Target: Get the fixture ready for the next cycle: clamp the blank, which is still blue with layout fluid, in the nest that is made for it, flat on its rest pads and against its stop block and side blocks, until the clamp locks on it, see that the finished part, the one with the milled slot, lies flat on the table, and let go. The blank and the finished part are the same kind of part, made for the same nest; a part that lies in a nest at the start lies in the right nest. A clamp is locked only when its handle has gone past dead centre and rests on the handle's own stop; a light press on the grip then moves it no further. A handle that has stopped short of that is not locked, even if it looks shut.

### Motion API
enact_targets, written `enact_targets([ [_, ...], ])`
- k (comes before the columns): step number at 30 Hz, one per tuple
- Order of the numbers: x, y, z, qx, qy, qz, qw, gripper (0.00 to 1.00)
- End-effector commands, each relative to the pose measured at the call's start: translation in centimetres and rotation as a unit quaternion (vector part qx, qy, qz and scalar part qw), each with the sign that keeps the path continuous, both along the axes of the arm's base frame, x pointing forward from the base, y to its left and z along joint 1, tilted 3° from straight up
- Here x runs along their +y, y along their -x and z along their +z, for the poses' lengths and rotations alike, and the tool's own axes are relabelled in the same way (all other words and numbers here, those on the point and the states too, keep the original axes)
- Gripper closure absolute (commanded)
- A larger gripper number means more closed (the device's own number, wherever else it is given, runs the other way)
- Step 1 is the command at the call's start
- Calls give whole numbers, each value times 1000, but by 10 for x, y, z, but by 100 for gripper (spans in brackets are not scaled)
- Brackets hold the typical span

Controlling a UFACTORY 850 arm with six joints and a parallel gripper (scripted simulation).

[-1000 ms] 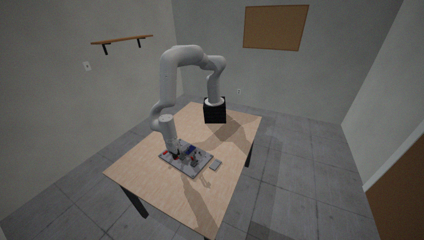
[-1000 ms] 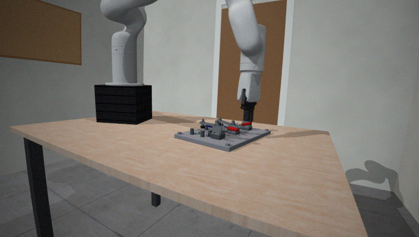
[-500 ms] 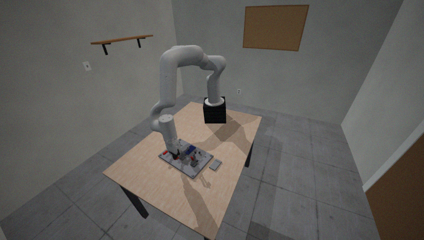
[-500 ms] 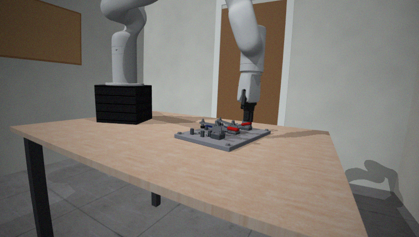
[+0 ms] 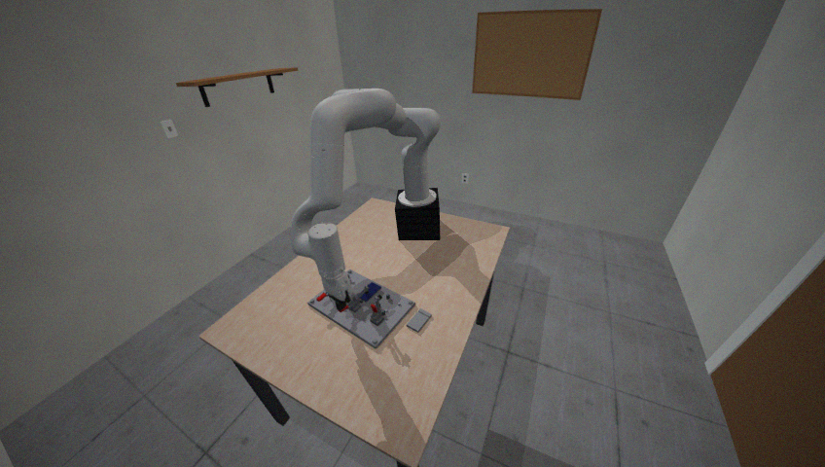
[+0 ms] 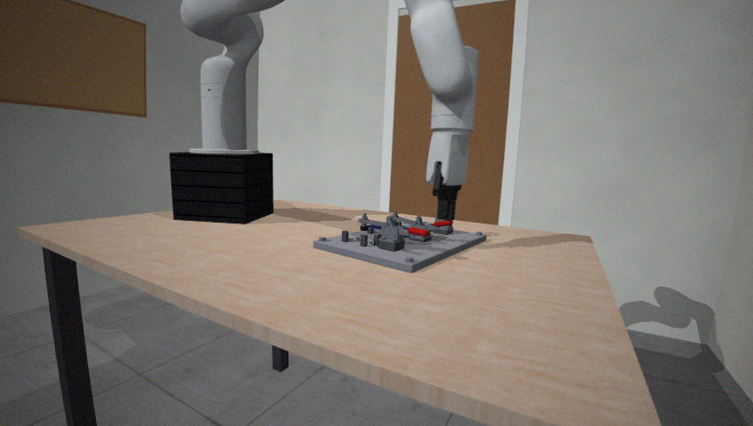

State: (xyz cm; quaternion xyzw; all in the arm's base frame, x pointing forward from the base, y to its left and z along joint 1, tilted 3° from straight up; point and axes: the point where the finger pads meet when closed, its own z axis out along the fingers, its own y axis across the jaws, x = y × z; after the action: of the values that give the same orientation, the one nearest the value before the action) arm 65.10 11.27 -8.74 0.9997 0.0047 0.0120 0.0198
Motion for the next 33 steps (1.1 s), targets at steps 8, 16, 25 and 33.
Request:
enact_targets([
  [8,0,-1,-1,-1,0,0,1000,100],
  [16,0,-1,-1,-1,0,0,1000,100],
  [25,0,-1,-3,-1,0,0,1000,100],
  [33,0,-1,-3,-1,0,0,1000,100],
])
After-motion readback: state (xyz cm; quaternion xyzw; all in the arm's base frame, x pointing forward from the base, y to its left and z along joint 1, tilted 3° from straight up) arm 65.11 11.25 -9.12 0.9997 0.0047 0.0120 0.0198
